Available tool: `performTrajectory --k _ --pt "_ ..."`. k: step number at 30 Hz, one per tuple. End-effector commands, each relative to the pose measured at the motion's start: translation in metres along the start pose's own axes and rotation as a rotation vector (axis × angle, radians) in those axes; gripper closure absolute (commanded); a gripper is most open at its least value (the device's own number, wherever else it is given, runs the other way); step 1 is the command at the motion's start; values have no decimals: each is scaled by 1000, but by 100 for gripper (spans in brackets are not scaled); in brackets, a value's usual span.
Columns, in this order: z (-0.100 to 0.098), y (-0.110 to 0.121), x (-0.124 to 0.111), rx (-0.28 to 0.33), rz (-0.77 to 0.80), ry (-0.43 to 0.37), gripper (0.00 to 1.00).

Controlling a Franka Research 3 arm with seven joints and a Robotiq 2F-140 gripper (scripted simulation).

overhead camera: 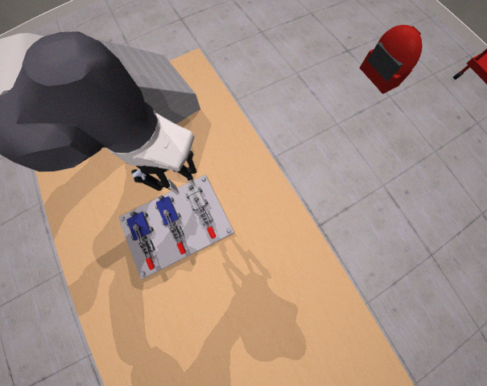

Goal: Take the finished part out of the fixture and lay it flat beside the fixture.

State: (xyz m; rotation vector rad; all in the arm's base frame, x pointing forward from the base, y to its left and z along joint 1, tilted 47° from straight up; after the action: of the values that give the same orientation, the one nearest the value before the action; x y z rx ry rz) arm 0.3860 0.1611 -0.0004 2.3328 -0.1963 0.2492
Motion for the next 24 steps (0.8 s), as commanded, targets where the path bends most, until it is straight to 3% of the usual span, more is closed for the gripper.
performTrajectory --k 1,13,19,24 --pt "0 1 0 -3 -5 -3 72" --pt "4 1 0 -3 -5 -3 72" --pt "17 1 -1 -3 -5 -2 72" --pt "40 1 -1 -3 -5 -2 72"
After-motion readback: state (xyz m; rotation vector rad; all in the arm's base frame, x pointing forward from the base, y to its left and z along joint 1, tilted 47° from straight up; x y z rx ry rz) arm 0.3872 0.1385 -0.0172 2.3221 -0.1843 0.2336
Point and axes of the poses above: the point where the finger pads meet when closed, its own z axis out along the fingers, its own y axis across the jaws, x = y × z, the point moved 3 cm from there along -z, back along the fingers, and after that the axes turned 10 degrees about z, right-handed, at the moved point
